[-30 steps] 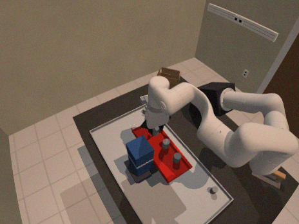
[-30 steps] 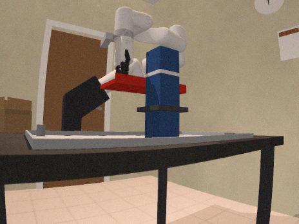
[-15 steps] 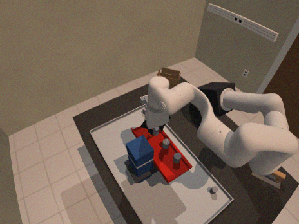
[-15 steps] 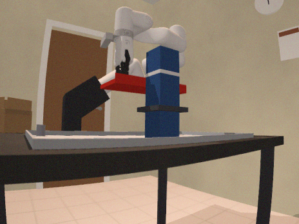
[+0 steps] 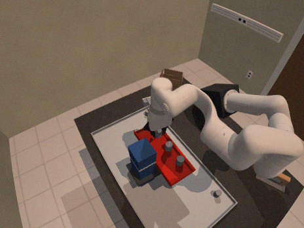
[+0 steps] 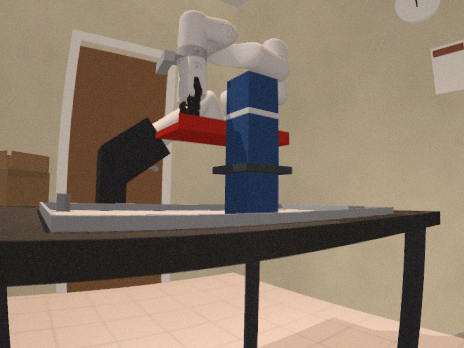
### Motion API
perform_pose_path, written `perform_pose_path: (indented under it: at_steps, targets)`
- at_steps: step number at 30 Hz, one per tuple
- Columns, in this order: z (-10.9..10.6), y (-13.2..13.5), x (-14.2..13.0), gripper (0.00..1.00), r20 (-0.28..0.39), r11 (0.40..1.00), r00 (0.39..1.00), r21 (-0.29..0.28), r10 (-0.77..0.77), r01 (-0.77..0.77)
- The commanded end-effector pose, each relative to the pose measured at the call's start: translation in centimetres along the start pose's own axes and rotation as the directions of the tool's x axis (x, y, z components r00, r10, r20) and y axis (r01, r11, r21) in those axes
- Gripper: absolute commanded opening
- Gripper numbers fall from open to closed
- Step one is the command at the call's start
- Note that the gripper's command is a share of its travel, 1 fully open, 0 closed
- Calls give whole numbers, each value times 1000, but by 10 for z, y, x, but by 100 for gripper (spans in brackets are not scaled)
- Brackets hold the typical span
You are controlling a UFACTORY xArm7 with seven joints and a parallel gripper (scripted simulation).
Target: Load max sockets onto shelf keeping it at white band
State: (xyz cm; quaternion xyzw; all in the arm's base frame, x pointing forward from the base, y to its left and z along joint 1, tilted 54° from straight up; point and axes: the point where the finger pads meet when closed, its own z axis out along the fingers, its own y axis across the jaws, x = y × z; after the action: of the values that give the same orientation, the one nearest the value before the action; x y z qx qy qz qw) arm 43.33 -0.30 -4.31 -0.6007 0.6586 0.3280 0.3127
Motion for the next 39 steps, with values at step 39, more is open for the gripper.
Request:
perform_pose_path:
  at_steps: [39]
  targets:
    - [-26,-1,1,52,-3,1000,1000,4,0,0]
